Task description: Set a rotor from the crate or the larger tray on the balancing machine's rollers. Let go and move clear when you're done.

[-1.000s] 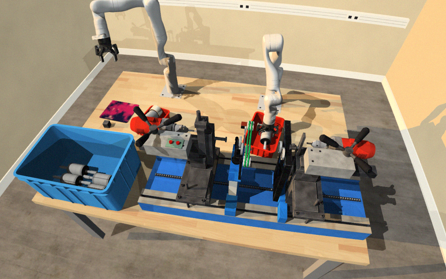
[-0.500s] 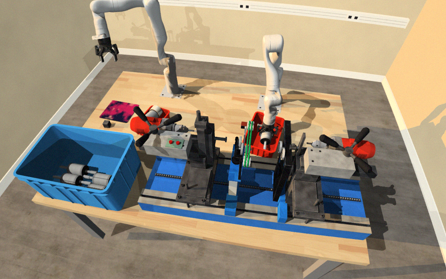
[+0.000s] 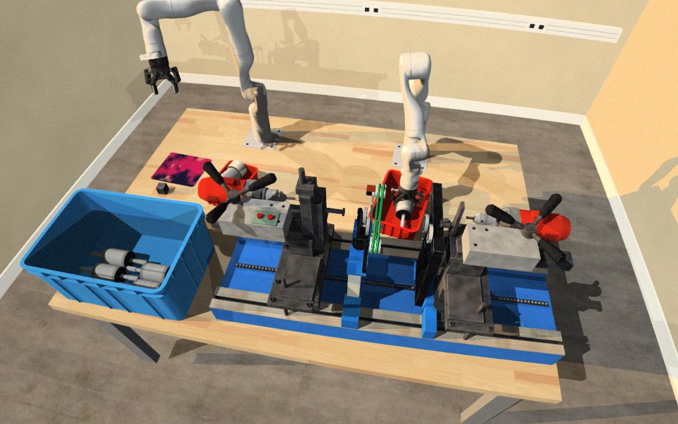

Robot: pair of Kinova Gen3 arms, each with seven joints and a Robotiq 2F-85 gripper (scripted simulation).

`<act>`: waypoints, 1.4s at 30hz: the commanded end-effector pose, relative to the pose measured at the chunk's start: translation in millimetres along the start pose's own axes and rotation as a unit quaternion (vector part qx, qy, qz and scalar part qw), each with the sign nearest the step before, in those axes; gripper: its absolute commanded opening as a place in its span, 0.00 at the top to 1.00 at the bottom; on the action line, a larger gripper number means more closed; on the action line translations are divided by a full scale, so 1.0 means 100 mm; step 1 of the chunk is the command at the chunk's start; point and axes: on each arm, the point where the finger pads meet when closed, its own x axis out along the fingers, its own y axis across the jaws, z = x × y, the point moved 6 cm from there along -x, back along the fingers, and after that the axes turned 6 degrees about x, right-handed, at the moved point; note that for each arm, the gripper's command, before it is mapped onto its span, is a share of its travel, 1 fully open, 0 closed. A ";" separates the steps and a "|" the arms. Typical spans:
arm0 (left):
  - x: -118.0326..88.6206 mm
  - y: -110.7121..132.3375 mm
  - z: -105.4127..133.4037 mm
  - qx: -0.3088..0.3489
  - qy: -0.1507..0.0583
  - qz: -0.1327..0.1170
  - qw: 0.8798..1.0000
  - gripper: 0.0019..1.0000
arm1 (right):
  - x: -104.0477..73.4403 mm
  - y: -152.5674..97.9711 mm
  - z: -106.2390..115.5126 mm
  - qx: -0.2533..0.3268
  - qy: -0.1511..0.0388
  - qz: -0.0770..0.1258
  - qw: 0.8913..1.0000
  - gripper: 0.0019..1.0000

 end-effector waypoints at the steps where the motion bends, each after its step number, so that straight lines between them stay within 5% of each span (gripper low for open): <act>1: -0.01 0.00 0.01 0.000 -0.001 0.000 1.000 0.90 | -0.01 0.00 0.00 0.000 0.001 0.000 1.000 0.00; 42: -0.01 0.00 0.01 0.000 -0.001 0.000 1.000 0.90 | -0.01 0.00 0.00 0.000 0.001 0.000 1.000 0.00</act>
